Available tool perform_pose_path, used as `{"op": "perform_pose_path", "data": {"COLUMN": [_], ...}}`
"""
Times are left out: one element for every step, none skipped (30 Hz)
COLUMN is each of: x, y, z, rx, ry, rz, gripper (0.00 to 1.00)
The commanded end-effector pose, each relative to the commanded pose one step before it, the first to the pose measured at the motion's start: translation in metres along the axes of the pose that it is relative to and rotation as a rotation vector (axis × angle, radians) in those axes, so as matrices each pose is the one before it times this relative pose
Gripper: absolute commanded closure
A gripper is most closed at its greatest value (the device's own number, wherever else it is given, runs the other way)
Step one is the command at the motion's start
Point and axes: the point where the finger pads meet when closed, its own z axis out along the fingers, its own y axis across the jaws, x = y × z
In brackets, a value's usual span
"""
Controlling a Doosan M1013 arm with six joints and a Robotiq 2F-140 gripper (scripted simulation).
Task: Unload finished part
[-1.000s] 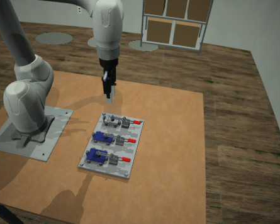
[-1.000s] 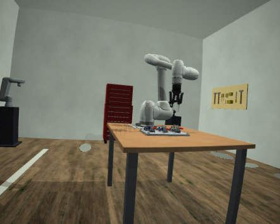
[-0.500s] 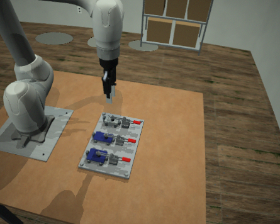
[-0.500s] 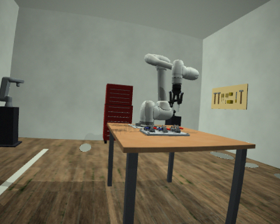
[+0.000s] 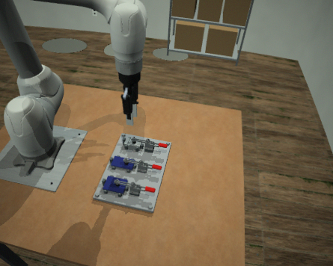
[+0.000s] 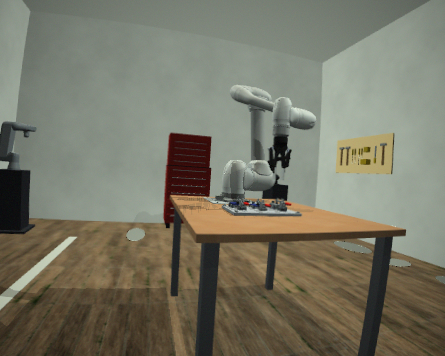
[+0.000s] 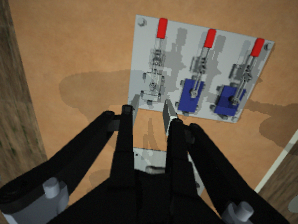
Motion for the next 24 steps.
{"op": "perform_pose_path", "data": {"x": [0.00009, 0.00000, 0.00000, 0.00000, 0.00000, 0.00000, 0.00000, 0.00000, 0.00000, 0.00000, 0.00000, 0.00000, 0.00000, 0.00000, 0.00000, 0.00000, 0.00003, 0.00017, 0.00043, 0.00079, 0.00122, 0.00171, 0.00224, 0.00279], "y": [-0.00003, 0.00000, 0.00000, 0.00000, 0.00000, 0.00000, 0.00000, 0.00000, 0.00000, 0.00000, 0.00000, 0.00000, 0.00000, 0.00000, 0.00000, 0.00000, 0.00000, 0.00000, 0.00000, 0.00000, 0.00000, 0.00000, 0.00000, 0.00000], "z": [0.01287, 0.00468, 0.00465, 0.00450, 0.00423, 0.00386, 0.00339, 0.00000, 0.00000, 0.00286, 0.00228, 0.00169, 0.00113, 0.00064, 0.00026, 0.00004, 0.00000, 0.00000, 0.00000, 0.00000, 0.00000, 0.00000, 0.00000, 0.00000], "rx": [0.00020, 0.00000, 0.00000, 0.00000, 0.00000, 0.00000, 0.00000, 0.00000, 0.00000, 0.00000, 0.00000, 0.00000, 0.00000, 0.00000, 0.00000, 0.00000, 0.00000, 0.00000, 0.00000, 0.00000, 0.00000, 0.00000, 0.00000, 0.00000], "ry": [0.00013, 0.00000, 0.00000, 0.00000, 0.00000, 0.00000, 0.00000, 0.00000, 0.00000, 0.00000, 0.00000, 0.00000, 0.00000, 0.00000, 0.00000, 0.00000, 0.00000, 0.00000, 0.00000, 0.00000, 0.00000, 0.00000, 0.00000, 0.00000], "rz": [-0.00002, 0.00000, 0.00000, 0.00000, 0.00000, 0.00000, 0.00000, 0.00000, 0.00000, 0.00000, 0.00000, 0.00000, 0.00000, 0.00000, 0.00000, 0.00000, 0.00000, 0.00000, 0.00000, 0.00000, 0.00000, 0.00000, 0.00000, 0.00000], "gripper": [0.72, 0.72, 0.72, 0.72, 0.72, 0.72, 0.72, 0.72, 0.72, 0.72, 0.72, 0.72, 0.72, 0.72, 0.72, 0.72, 0.72, 0.72, 0.72, 0.72, 0.72, 0.72, 0.72, 0.72]}}
